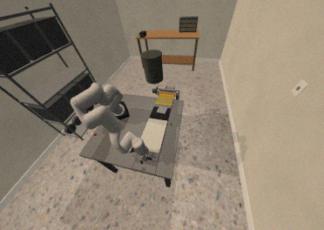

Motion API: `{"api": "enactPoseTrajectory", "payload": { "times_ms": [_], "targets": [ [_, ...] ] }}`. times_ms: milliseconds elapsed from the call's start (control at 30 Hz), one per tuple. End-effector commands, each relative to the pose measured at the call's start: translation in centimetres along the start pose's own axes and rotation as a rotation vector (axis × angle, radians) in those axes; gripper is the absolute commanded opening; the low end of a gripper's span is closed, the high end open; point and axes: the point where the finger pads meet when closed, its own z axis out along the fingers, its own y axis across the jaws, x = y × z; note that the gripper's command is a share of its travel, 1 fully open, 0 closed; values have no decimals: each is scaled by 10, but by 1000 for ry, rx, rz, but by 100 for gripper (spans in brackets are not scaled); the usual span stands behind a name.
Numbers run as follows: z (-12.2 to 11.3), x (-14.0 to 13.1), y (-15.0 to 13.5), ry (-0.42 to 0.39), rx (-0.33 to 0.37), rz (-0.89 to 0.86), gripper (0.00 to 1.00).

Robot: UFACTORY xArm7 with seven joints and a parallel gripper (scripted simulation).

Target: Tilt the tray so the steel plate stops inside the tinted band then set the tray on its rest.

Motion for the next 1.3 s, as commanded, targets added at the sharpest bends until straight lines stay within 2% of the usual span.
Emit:
{"api": "enactPoseTrajectory", "payload": {
  "times_ms": [0,67,167,200,267,367,600,1133,1200,1267],
  "targets": [
    [-1,-1,-1,-3,2,0,0],
    [-26,-1,1,-3,2,0,0],
    [-78,-1,8,-3,2,0,0],
    [-83,-1,9,-3,2,0,0],
    [-64,-1,6,-3,2,0,0],
    [-12,-1,0,-3,2,0,0],
    [-1,-1,-1,-3,2,0,0],
    [0,-1,-1,-3,2,0,0],
    [-25,-1,1,-3,2,0,0],
    [-63,-1,6,-3,2,0,0]
  ]
}}
